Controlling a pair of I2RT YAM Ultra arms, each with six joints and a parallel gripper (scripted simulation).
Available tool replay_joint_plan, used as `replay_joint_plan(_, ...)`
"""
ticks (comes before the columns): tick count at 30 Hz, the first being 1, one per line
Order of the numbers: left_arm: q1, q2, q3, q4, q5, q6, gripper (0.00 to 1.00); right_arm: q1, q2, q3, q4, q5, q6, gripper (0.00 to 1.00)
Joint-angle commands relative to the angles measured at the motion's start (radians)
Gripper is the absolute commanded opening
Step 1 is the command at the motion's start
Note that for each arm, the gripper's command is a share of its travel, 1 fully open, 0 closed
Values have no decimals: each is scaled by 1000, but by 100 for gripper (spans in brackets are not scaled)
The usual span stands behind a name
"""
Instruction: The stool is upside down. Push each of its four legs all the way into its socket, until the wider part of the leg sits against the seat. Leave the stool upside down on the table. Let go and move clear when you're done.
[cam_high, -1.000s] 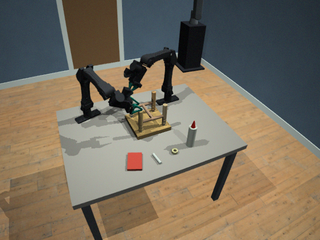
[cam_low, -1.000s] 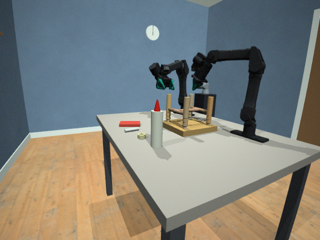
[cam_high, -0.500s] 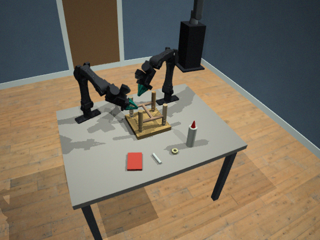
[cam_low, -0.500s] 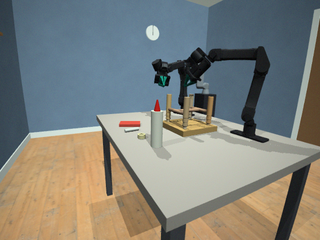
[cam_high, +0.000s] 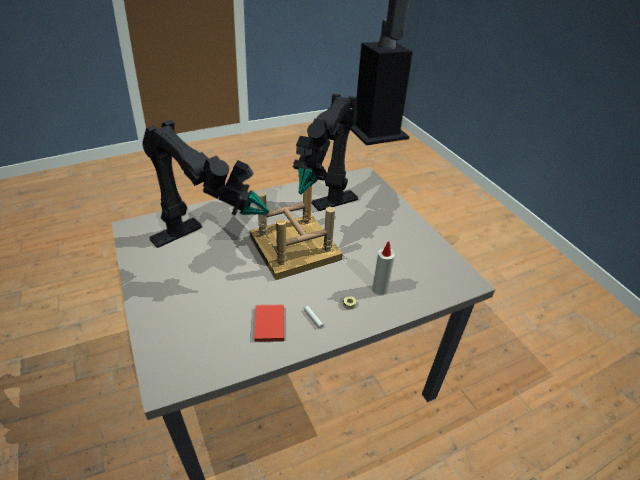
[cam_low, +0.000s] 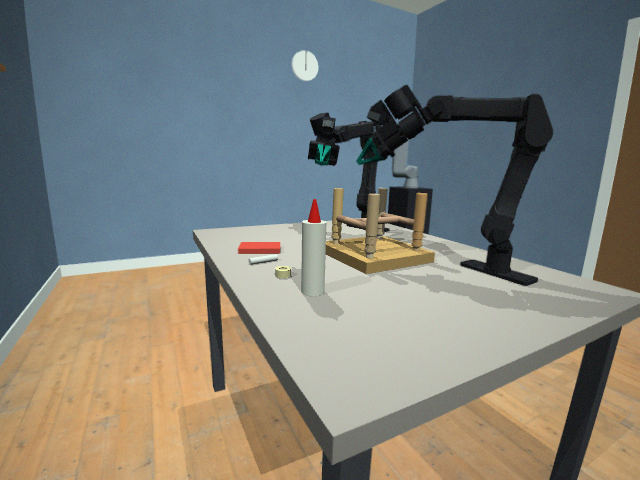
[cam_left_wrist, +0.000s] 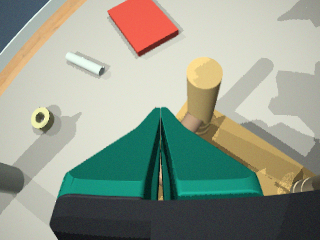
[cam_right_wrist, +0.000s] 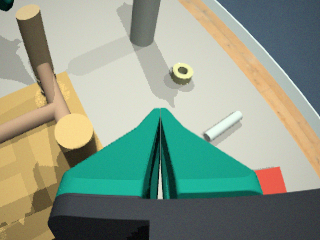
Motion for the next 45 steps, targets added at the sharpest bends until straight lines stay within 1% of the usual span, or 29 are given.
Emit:
replay_joint_plan(1, 1, -39, 29, 29, -9, -7, 0, 2, -29, 3, -12, 1, 9, 0)
replay_joint_plan(2, 12, -14, 16, 24, -12, 0, 0, -8, -30, 13, 6, -8, -2, 0)
replay_joint_plan(4, 14, -22, 34, 15, -13, 0, 0, -15, -34, 29, 5, -8, -4, 0)
replay_joint_plan(5, 15, 24, 36, -19, -14, -8, 0, 16, 12, 52, -16, 13, 13, 0)
replay_joint_plan(7, 19, 20, 36, -43, -17, -15, 0, 23, 22, 61, -52, 33, 28, 0)
replay_joint_plan(12, 36, 39, 75, -133, -26, -42, 0, 58, 70, 149, -189, 105, 88, 0)
replay_joint_plan(16, 60, 66, 124, -235, -39, -72, 0, 102, 128, 260, -341, 189, 152, 0)
replay_joint_plan(18, 60, 66, 124, -235, -39, -72, 0, 102, 128, 260, -341, 189, 152, 0)
replay_joint_plan(19, 64, 77, 145, -269, -31, -74, 0, 111, 157, 315, -406, 209, 167, 0)
replay_joint_plan(21, 79, 92, 172, -325, -43, -90, 0, 137, 187, 377, -489, 257, 201, 0)
replay_joint_plan(22, 88, 102, 188, -351, -49, -99, 0, 150, 207, 384, -536, 280, 214, 0)
replay_joint_plan(24, 102, 120, 218, -403, -55, -114, 0, 172, 219, 338, -568, 310, 222, 0)
replay_joint_plan(25, 98, 122, 224, -379, -41, -103, 0, 162, 246, 450, -596, 301, 231, 0)
replay_joint_plan(27, 109, 136, 238, -394, -52, -107, 0, 186, 287, 476, -624, 304, 235, 0)
replay_joint_plan(28, 112, 140, 245, -406, -54, -111, 0, 192, 296, 531, -637, 312, 244, 0)
replay_joint_plan(30, 119, 149, 260, -431, -57, -117, 0, 204, 322, 544, -688, 332, 256, 0)
replay_joint_plan(31, 125, 154, 269, -452, -61, -124, 0, 215, 330, 603, -706, 345, 271, 0)
replay_joint_plan(33, 135, 166, 290, -498, -67, -138, 0, 234, 352, 667, -769, 382, 299, 0)
replay_joint_plan(35, 135, 166, 290, -498, -67, -138, 0, 234, 352, 667, -769, 382, 299, 0)
replay_joint_plan(36, 137, 166, 304, -524, -64, -140, 0, 244, 381, 721, -828, 401, 310, 0)
replay_joint_plan(38, 151, 188, 329, -580, -73, -156, 0, 268, 405, 772, -903, 448, 342, 0)
replay_joint_plan(39, 160, 197, 345, -610, -79, -167, 0, 282, 423, 779, -954, 476, 357, 0)
replay_joint_plan(41, 172, 213, 375, -664, -84, -182, 0, 297, 423, 726, -992, 509, 368, 0)
replay_joint_plan(42, 169, 216, 379, -639, -74, -173, 0, 288, 459, 835, -1017, 505, 378, 0)
replay_joint_plan(44, 181, 229, 392, -656, -82, -177, 0, 315, 501, 862, -1051, 506, 384, 0)
replay_joint_plan(45, 172, 216, 388, -604, -69, -161, 0, 303, 500, 928, -985, 461, 358, 0)
